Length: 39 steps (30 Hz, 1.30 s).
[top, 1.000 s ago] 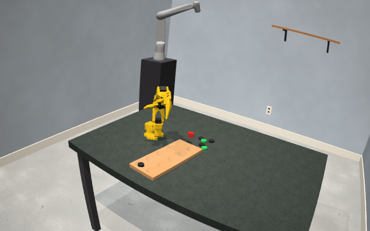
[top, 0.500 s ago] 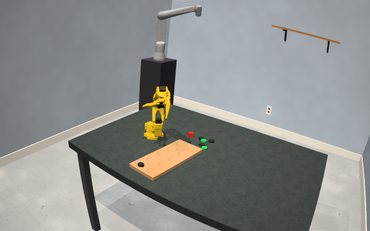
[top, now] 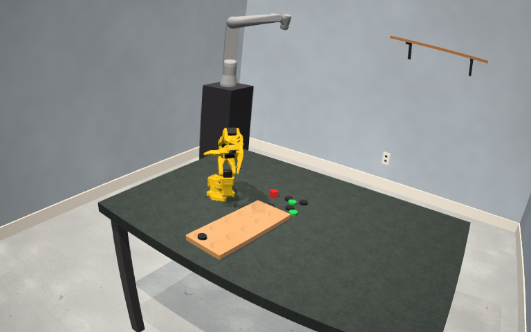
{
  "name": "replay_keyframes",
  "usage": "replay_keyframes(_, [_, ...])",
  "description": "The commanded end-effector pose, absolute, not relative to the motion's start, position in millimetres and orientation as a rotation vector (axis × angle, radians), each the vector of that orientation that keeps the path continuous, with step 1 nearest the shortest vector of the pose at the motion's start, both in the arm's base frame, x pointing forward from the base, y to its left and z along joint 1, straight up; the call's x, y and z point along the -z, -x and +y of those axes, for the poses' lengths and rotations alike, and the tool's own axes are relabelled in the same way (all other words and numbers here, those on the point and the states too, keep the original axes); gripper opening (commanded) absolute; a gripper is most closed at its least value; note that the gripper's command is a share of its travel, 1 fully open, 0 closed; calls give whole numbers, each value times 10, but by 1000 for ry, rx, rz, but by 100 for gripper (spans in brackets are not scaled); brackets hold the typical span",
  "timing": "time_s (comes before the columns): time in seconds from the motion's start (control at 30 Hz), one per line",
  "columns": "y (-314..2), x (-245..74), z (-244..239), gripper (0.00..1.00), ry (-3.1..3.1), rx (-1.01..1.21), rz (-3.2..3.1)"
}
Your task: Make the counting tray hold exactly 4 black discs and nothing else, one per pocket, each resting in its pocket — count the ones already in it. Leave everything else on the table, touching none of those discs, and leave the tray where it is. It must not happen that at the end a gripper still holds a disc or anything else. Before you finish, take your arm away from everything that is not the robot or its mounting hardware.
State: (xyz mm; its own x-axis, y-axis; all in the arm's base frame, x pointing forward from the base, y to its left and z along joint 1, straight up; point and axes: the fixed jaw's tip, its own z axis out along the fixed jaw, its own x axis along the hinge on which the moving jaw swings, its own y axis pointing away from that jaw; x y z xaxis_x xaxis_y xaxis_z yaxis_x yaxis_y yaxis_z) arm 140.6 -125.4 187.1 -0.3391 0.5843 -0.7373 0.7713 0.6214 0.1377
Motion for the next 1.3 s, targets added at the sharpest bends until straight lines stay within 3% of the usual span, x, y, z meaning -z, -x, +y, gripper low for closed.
replay_keyframes(0.0, [-1387,-1900,-1220,100,-1012,321,2037])
replay_keyframes(0.5, [-1287,-1670,-1098,100,-910,361,2107])
replay_keyframes(1.27, [-1285,-1696,-1084,100,-871,379,2088])
